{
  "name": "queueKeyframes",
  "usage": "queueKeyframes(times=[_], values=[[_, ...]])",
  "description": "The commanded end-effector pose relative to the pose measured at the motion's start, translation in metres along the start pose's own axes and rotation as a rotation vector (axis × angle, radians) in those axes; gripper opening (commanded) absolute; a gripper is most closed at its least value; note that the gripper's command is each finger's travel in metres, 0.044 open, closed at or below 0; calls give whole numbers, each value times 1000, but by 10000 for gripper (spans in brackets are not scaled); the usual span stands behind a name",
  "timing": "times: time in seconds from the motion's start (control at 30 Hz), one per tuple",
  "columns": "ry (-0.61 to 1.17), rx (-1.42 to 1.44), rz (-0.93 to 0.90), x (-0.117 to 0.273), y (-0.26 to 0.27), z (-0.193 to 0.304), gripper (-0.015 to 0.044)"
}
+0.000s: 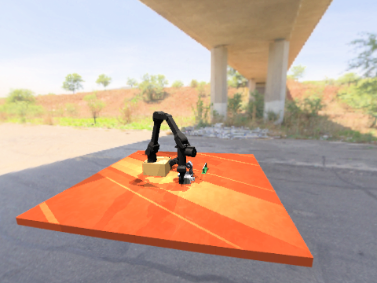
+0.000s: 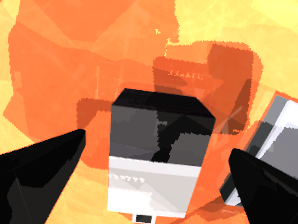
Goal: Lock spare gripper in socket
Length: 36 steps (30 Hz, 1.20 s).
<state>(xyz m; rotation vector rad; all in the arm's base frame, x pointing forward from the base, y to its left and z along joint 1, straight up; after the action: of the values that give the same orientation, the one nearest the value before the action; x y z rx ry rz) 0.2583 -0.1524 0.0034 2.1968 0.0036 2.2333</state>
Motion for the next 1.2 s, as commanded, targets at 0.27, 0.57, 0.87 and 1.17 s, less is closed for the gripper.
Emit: queueKeyframes(times=[0.27, 0.57, 0.87, 1.17], values=[[-2, 0, 1, 15, -1, -1, 440], [-2, 0, 1, 15, -1, -1, 440], [-2, 0, 1, 38, 0, 0, 440], [28, 135, 0, 67, 0, 1, 440]])
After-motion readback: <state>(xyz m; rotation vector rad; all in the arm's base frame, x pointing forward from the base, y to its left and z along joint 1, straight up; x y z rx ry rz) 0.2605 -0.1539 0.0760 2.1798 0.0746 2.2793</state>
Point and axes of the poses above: the point midway between the two fingers, 35 mm back from their tips, its own x axis back along the fingers, its own y axis across the jaws, z = x × y, the point moved 2 cm from there along x, back along the fingers, and after that the axes turned 7 degrees about -x, right-handed, at the moved point
